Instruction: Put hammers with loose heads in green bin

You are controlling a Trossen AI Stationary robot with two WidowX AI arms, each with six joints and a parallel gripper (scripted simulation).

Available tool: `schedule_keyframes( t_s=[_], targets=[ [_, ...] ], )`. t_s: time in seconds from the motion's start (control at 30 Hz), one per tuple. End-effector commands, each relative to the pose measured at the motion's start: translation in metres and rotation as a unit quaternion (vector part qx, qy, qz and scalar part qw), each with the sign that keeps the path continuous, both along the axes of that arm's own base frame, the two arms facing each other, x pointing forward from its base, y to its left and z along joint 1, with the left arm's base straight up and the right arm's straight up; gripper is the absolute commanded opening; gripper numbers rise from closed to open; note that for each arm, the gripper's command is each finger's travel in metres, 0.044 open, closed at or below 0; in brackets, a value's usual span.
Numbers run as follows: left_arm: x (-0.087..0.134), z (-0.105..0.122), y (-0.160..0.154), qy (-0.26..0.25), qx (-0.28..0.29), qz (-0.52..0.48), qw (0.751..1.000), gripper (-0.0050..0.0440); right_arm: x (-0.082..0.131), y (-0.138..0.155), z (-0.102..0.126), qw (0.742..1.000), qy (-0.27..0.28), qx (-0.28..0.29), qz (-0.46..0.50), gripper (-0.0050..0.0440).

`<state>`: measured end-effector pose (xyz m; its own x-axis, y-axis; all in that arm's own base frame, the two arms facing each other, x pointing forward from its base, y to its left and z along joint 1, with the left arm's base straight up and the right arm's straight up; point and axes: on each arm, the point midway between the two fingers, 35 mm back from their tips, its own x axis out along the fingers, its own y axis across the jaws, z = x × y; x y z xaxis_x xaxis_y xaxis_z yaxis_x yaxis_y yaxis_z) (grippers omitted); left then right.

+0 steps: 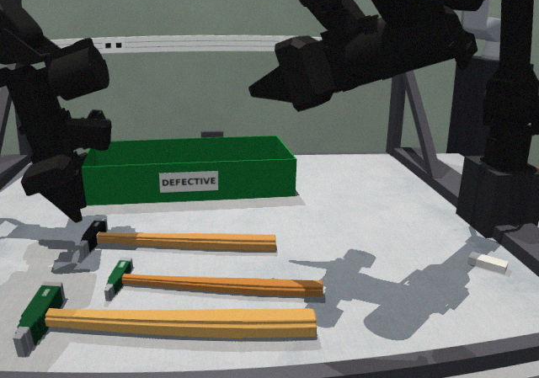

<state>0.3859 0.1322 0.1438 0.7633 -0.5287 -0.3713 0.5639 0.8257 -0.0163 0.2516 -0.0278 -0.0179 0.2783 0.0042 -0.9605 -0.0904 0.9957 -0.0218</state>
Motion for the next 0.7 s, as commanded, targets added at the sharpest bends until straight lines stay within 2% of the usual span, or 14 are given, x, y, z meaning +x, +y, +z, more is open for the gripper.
schedule_keyframes(
  t_s=[0.0, 0.17, 0.23, 0.3, 0.53, 0.6, 0.67],
  targets=[
    [-0.002, 0.015, -0.003, -0.031, 0.006, -0.009, 0.999, 0.0243, 0.003, -0.003, 0.004, 0.997, -0.033, 0.002, -0.07, 0.024],
    [-0.002, 0.015, -0.004, -0.032, 0.006, -0.01, 0.999, 0.0243, 0.002, -0.006, 0.003, 0.992, -0.042, 0.009, -0.116, 0.024],
    [-0.002, 0.014, -0.004, -0.029, 0.007, -0.008, 1.0, 0.0243, 0.004, -0.006, 0.003, 0.992, -0.04, 0.009, -0.116, 0.0192],
    [-0.004, 0.01, -0.006, -0.022, 0.011, -0.001, 1.0, 0.0243, 0.009, -0.006, 0.003, 0.993, -0.032, 0.009, -0.116, 0.0182],
    [-0.015, -0.013, -0.009, 0.009, 0.03, 0.036, 0.999, 0.0243, 0.04, -0.005, -0.001, 0.992, 0.04, 0.012, -0.115, 0.0182],
    [-0.015, -0.013, -0.009, 0.009, 0.03, 0.036, 0.999, 0.0243, 0.04, -0.005, -0.001, 0.992, 0.04, 0.012, -0.115, 0.0182],
    [-0.016, -0.016, -0.009, 0.013, 0.032, 0.042, 0.999, 0.0243, 0.049, -0.004, -0.003, 0.991, 0.067, 0.014, -0.115, 0.0182]
  ],
)
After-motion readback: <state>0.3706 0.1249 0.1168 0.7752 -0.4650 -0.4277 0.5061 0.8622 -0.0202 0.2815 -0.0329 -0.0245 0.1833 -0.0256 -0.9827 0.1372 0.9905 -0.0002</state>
